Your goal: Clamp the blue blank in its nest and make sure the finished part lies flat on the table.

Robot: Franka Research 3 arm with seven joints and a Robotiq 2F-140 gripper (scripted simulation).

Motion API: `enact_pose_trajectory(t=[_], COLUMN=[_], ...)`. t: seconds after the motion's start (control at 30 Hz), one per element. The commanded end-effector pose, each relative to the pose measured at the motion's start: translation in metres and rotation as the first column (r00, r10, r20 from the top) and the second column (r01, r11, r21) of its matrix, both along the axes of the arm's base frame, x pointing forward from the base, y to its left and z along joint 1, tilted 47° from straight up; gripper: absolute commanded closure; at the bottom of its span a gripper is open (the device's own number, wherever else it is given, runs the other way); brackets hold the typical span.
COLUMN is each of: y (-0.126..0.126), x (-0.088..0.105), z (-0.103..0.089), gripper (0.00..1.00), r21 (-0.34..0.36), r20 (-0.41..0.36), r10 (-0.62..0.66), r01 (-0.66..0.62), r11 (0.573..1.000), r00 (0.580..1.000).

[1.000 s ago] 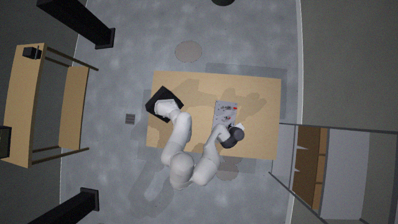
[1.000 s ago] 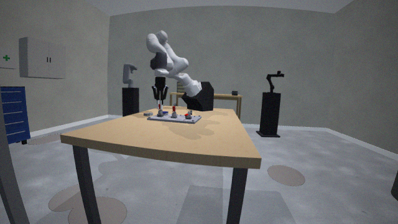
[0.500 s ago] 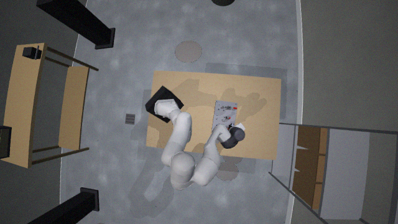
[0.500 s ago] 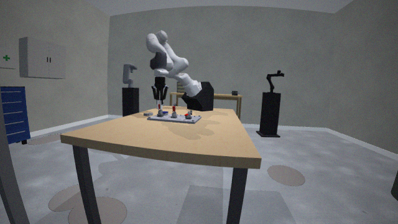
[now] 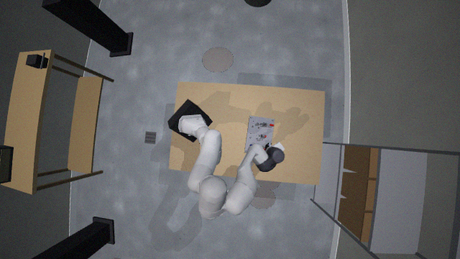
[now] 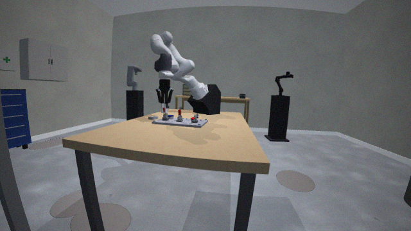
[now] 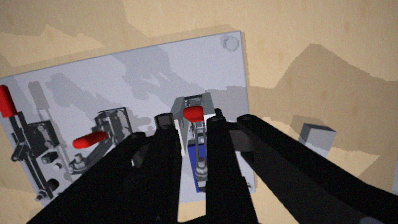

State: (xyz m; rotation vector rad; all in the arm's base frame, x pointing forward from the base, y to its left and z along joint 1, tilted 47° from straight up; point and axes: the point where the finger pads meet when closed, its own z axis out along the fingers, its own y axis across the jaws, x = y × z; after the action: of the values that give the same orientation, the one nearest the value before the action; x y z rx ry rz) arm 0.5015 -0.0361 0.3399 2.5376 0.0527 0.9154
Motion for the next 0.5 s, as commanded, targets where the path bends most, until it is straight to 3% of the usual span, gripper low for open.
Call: enact_pose_trajectory(t=[0.0,0.47], y=[0.001,0.0015], x=[0.0039,0.0138], z=[0.003,0.0065], gripper=[1.0,1.0], r21=[0.0,0.0], r20=[0.002,0.002], r10=[0.004,0.004], r01=[-0.004,-0.004], r11=[1.0,1.0], r00=[1.0,1.0])
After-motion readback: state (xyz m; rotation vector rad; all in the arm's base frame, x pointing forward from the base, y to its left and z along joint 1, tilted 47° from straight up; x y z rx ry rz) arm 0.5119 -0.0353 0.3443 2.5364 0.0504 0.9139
